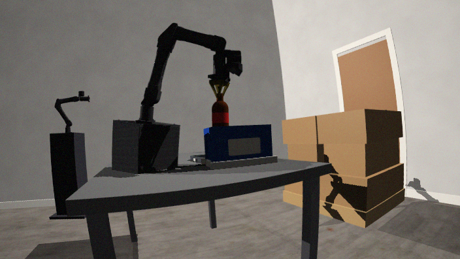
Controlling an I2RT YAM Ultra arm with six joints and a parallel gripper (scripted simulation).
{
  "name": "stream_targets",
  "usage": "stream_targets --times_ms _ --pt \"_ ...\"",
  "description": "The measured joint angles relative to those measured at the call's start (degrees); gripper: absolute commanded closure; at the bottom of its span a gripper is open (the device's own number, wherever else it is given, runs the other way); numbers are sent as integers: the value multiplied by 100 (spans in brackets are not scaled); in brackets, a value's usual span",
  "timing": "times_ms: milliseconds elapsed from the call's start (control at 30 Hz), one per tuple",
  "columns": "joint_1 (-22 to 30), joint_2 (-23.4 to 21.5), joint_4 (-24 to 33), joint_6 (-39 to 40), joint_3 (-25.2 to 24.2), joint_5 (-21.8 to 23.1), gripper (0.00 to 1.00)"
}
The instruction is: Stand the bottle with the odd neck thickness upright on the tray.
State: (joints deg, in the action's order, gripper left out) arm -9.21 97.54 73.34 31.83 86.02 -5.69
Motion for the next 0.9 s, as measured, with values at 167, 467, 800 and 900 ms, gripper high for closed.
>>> stream_targets --times_ms 167,467,800,900 --pt "0 0 0 0 0 0 100" --pt "0 0 2 2 0 0 100" --pt "0 -15 101 13 72 0 100" --pt "0 -46 140 17 142 -2 100"
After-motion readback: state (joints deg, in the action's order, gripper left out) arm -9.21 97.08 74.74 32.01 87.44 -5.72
